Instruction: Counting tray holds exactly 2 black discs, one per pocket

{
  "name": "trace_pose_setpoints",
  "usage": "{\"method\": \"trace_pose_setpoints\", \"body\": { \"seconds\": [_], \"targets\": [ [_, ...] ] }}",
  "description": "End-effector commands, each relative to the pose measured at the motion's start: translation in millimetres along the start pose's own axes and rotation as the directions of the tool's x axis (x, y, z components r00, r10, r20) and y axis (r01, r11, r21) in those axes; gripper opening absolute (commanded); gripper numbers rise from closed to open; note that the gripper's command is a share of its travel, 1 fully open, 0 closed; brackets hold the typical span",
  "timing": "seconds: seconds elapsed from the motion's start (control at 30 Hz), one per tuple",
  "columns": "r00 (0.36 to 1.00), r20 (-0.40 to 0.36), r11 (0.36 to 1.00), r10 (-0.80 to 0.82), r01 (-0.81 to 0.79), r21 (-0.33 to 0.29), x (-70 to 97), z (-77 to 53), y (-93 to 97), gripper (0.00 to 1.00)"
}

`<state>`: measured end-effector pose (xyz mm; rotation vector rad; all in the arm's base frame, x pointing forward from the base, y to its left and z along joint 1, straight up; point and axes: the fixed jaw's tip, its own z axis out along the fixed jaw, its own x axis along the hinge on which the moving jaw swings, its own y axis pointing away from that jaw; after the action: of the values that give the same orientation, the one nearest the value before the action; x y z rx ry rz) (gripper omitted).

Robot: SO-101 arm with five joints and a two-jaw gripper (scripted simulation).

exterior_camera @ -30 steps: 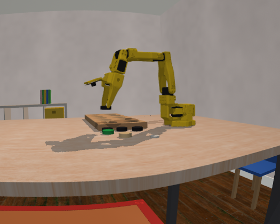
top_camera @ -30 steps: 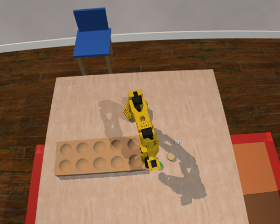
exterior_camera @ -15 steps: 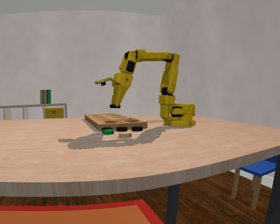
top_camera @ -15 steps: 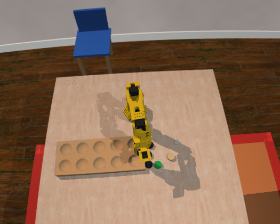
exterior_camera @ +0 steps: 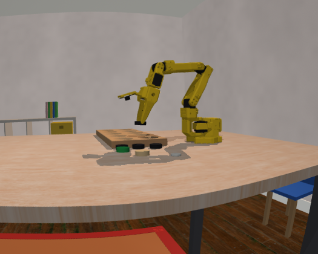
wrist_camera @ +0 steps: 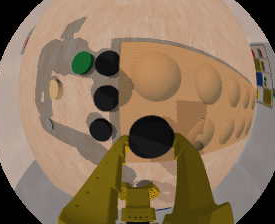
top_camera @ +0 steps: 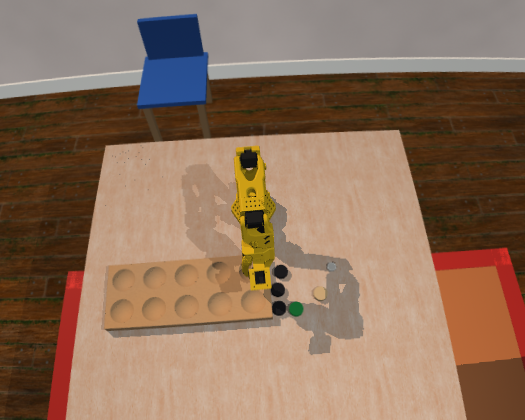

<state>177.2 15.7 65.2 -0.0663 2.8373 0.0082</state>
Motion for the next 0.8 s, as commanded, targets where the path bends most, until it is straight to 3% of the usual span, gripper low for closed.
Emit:
{"method": "trace_pose_setpoints", "body": {
  "seconds": [0.0, 0.77],
  "targets": [
    [0.996, 0.091, 1.000, 0.020, -0.020, 0.007, -5.1, -8.7, -4.3, 0.00],
    [0.994, 0.091, 0.998, 0.060, -0.063, 0.020, 14.1, -1.9, -11.1, 0.00]
  ]
}}
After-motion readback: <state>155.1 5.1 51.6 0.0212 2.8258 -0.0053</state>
